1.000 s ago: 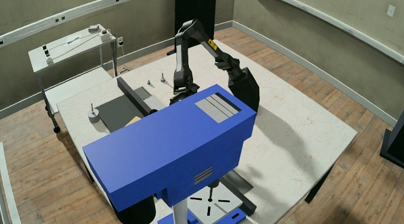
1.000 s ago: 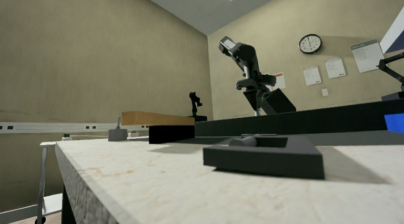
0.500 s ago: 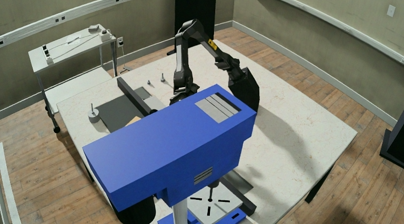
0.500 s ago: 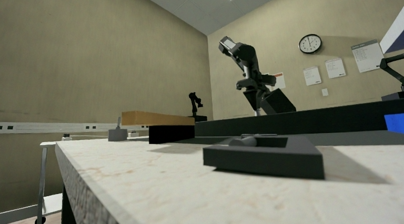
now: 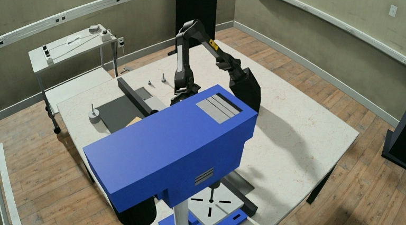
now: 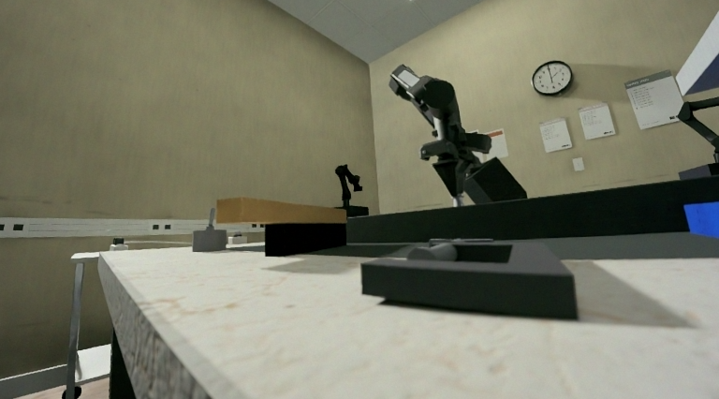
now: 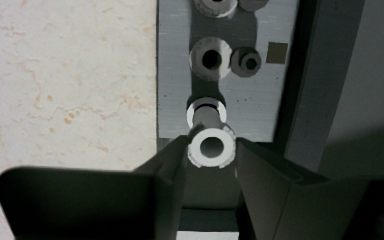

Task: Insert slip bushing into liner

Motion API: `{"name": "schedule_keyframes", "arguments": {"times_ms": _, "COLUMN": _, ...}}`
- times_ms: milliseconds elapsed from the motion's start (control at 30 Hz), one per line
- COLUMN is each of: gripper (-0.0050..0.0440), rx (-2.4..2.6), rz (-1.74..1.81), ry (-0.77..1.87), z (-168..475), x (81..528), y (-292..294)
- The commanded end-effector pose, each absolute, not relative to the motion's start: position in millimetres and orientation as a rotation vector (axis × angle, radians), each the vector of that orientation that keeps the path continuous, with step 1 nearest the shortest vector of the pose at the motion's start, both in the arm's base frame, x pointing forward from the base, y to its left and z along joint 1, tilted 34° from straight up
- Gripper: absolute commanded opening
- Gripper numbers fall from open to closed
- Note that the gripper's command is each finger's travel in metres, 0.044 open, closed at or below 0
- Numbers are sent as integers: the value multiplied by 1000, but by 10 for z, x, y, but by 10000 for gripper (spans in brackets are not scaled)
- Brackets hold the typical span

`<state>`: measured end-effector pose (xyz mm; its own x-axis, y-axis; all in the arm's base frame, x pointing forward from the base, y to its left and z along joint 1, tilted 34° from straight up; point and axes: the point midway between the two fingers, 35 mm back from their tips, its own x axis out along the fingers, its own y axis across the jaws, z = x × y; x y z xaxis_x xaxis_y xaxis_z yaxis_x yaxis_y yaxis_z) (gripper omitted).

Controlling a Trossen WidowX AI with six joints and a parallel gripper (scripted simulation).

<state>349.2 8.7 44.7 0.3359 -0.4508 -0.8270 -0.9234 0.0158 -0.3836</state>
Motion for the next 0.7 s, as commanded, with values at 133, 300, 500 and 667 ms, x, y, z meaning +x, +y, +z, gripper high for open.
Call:
{"name": "schedule_keyframes", "arguments": {"times_ms": 133, "gripper": -50, "rx": -1604, "rz": 574, "ry": 1245, "z": 541, "x": 3554, "y": 122}}
{"name": "schedule_keyframes", "arguments": {"times_ms": 300, "gripper": -50, "rx": -1604, "rz": 575, "ry": 1246, "z": 536, "x": 3555, "y": 124}}
{"name": "schedule_keyframes", "arguments": {"times_ms": 500, "gripper": -50, "rx": -1602, "rz": 577, "ry": 1249, "z": 529, "x": 3535, "y": 111}}
{"name": "schedule_keyframes", "arguments": {"times_ms": 667, "gripper": -50, "rx": -1602, "rz": 577, "ry": 1249, "z": 528, "x": 3535, "y": 112}}
